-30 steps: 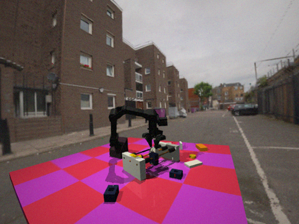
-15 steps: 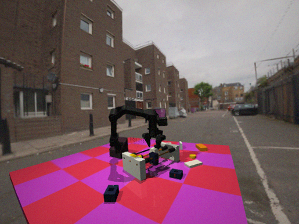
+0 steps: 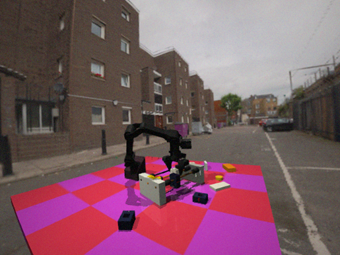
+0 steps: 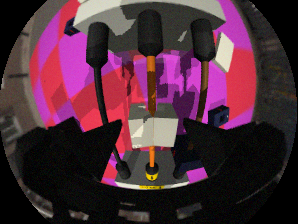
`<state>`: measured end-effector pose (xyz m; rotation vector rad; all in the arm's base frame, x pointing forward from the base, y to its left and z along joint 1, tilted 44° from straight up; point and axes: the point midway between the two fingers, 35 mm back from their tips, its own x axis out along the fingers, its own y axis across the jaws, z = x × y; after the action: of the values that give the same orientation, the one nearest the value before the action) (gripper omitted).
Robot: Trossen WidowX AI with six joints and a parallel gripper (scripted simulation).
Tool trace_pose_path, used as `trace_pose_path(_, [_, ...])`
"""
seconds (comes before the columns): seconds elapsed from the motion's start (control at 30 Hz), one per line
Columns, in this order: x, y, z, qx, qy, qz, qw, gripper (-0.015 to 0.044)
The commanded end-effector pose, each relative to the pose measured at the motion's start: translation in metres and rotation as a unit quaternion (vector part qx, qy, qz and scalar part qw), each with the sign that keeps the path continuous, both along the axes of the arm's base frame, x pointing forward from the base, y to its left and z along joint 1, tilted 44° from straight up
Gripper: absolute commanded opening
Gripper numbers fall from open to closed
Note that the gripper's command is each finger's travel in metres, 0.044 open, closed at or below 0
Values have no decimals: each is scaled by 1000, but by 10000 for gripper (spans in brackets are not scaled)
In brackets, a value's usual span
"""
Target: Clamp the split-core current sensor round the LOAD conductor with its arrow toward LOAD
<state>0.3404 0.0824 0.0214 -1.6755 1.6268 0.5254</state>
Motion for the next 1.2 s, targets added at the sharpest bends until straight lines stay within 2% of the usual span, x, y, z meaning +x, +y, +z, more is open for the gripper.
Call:
trace_pose_path(0.0, [0,-5,-6,-2,5,0,1000,440])
trace_pose_path(0.6, [2,-22,-23,-3,4,0,1000,440])
trace_pose_path(0.7, [3,-18,-20,1,2,-1,1000,361])
trace_pose_path(1.17, [3,-18,-20,1,2,-1,1000,268])
